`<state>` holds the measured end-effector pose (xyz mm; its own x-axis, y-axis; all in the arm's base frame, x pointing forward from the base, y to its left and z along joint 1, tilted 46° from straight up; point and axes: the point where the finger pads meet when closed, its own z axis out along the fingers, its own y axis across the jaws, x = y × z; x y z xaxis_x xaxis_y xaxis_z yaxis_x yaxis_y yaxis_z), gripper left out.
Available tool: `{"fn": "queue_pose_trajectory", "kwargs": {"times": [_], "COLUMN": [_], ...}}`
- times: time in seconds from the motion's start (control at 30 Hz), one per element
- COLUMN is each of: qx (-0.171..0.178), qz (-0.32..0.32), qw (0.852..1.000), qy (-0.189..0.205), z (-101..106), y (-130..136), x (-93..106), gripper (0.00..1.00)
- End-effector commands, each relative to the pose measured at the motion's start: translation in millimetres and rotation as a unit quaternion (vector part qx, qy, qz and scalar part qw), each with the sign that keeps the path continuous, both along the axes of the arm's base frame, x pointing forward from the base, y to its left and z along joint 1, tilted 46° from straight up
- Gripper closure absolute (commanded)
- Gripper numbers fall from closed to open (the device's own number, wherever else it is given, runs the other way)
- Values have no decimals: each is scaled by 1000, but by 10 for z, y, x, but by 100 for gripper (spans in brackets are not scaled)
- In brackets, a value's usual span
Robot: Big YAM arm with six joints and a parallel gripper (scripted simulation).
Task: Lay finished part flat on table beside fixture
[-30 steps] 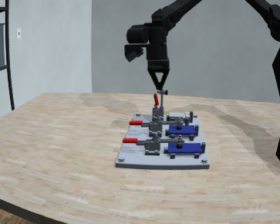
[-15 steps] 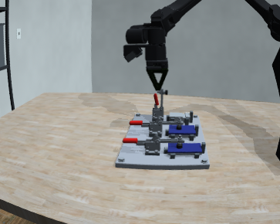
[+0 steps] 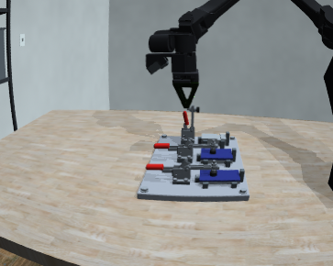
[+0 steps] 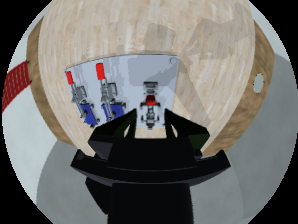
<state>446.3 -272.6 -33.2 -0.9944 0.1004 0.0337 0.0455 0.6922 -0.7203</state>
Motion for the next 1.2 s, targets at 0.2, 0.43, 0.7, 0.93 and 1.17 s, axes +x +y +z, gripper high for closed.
{"fn": "queue_pose_trajectory", "kwargs": {"times": [0.2, 0.43, 0.7, 0.93, 1.17], "qx": [-1, -2, -2, -1, 0], "qz": [-6, -6, -6, -5, -5], "qw": [1000, 1000, 1000, 1000, 1000], "qy": [-12, -13, -13, -13, -9], "z": [-11, -13, -13, -12, -29], "y": [-101, -107, -109, -112, -102], "x": [102, 106, 114, 117, 92], "gripper": [55, 55, 55, 55, 55]}}
